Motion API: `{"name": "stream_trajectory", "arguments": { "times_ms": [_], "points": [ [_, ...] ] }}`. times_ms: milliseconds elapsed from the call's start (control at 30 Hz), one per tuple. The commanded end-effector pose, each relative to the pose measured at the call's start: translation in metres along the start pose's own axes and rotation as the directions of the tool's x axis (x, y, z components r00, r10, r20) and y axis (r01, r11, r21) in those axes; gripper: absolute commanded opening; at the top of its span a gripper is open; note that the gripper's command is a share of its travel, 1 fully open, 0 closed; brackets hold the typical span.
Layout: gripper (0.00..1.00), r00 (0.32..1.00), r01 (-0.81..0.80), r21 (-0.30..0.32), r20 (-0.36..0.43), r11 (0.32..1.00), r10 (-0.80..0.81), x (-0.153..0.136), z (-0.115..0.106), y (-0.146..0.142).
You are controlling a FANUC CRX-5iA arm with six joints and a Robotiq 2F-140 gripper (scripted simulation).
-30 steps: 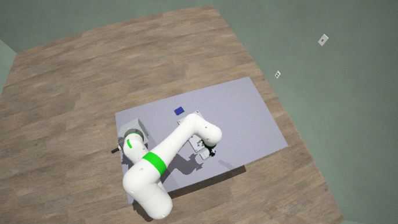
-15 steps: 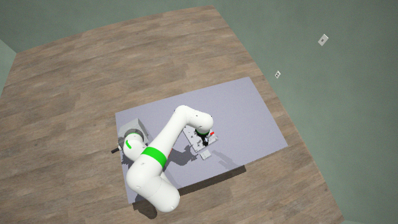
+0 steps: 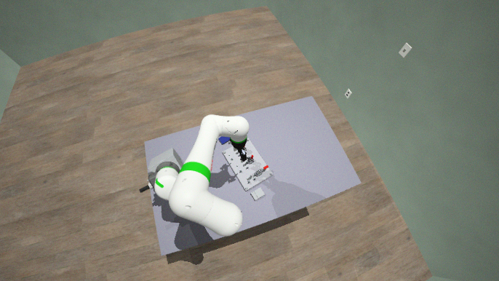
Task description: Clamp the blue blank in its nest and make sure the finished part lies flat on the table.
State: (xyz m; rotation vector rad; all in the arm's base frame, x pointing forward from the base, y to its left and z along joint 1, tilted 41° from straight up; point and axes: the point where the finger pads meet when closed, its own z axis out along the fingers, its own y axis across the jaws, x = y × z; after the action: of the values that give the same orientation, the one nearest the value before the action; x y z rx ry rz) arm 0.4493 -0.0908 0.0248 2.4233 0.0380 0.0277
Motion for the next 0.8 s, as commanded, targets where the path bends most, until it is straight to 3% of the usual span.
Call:
{"name": "stream_trajectory", "arguments": {
  "times_ms": [0,67,167,200,300,333,533,767],
  "points": [
    [0.58,1.000,-0.004,-0.001,-0.002,1.000,0.004,0.004,-0.001,-0.046],
    [0.58,1.000,-0.004,-0.001,-0.002,1.000,0.004,0.004,-0.001,-0.046],
    [0.58,1.000,-0.004,-0.001,-0.002,1.000,0.004,0.005,-0.001,-0.095],
    [0.58,1.000,-0.004,-0.001,-0.002,1.000,0.004,0.005,-0.001,-0.095],
    [0.58,1.000,-0.004,-0.001,-0.002,1.000,0.004,0.006,-0.001,-0.138],
    [0.58,1.000,-0.004,-0.001,-0.002,1.000,0.004,0.006,-0.001,-0.138],
    [0.58,1.000,-0.004,-0.001,-0.002,1.000,0.004,0.007,-0.001,-0.204],
    [0.58,1.000,-0.004,-0.001,-0.002,1.000,0.004,0.008,-0.001,-0.235]
  ]
}}
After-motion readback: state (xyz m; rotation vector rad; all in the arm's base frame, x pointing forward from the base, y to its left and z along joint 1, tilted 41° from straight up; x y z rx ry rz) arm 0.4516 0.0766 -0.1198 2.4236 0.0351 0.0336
